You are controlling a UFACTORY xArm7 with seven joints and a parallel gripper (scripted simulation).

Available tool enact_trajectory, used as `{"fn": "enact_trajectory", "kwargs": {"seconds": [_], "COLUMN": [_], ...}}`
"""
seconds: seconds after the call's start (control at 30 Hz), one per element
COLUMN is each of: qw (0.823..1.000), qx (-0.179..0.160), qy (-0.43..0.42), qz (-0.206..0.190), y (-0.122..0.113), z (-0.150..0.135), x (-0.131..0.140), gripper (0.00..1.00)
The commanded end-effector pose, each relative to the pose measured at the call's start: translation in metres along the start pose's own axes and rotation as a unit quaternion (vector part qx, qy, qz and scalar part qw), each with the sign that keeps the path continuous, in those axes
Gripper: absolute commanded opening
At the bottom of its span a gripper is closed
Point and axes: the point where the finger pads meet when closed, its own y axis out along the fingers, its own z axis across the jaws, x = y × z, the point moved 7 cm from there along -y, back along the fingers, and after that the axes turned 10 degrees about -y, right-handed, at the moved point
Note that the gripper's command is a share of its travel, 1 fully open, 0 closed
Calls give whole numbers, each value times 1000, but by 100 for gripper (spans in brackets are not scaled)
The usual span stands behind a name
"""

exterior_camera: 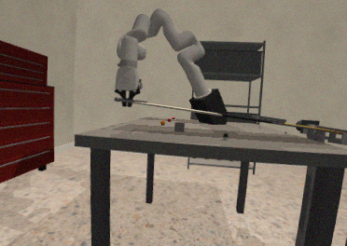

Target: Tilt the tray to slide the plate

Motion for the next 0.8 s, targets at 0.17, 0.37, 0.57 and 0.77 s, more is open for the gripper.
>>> {"fn": "enact_trajectory", "kwargs": {"seconds": [0.17, 0.37, 0.57, 0.77], "qw": [1000, 1000, 1000, 1000], "qx": [0, 0, 0, 0], "qy": [1, 1, 1, 1], "qz": [0, 0, 0, 0], "y": [-8, -8, 30, -23], "z": [0, 0, -3, 1], "x": [1, 1, 1, 2], "gripper": [0, 0, 0, 0]}}
